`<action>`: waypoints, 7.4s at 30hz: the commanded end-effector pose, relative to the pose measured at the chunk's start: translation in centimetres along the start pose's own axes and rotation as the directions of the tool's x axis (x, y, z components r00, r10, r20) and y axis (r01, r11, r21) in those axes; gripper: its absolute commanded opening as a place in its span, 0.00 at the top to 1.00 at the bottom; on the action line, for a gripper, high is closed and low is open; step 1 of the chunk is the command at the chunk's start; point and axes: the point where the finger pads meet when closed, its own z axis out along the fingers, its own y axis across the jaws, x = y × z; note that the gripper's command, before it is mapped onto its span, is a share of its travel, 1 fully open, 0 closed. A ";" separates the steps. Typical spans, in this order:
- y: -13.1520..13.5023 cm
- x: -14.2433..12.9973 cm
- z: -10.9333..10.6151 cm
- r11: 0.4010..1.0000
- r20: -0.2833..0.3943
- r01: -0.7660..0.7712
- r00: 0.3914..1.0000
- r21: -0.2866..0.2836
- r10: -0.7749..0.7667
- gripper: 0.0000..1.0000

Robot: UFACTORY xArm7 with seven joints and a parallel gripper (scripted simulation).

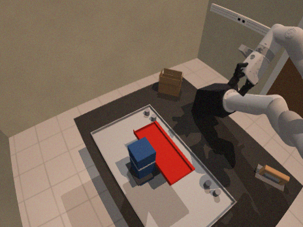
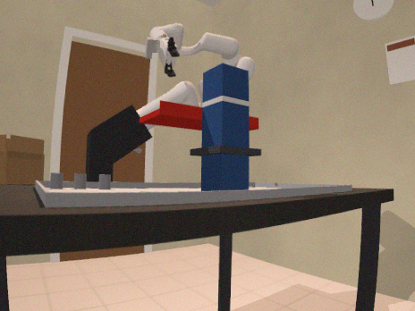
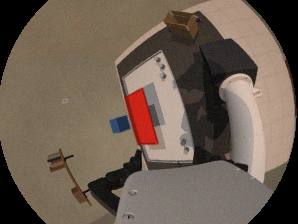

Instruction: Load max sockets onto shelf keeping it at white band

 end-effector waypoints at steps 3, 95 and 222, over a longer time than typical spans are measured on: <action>-2.3 2.6 4.7 0.973 -0.050 0.051 0.997 -0.227 -0.064 0.00; -2.7 28.4 22.3 0.268 -0.620 -0.963 0.204 0.011 0.758 0.39; 5.2 31.0 43.6 0.268 -0.620 -0.963 0.204 0.011 0.758 1.00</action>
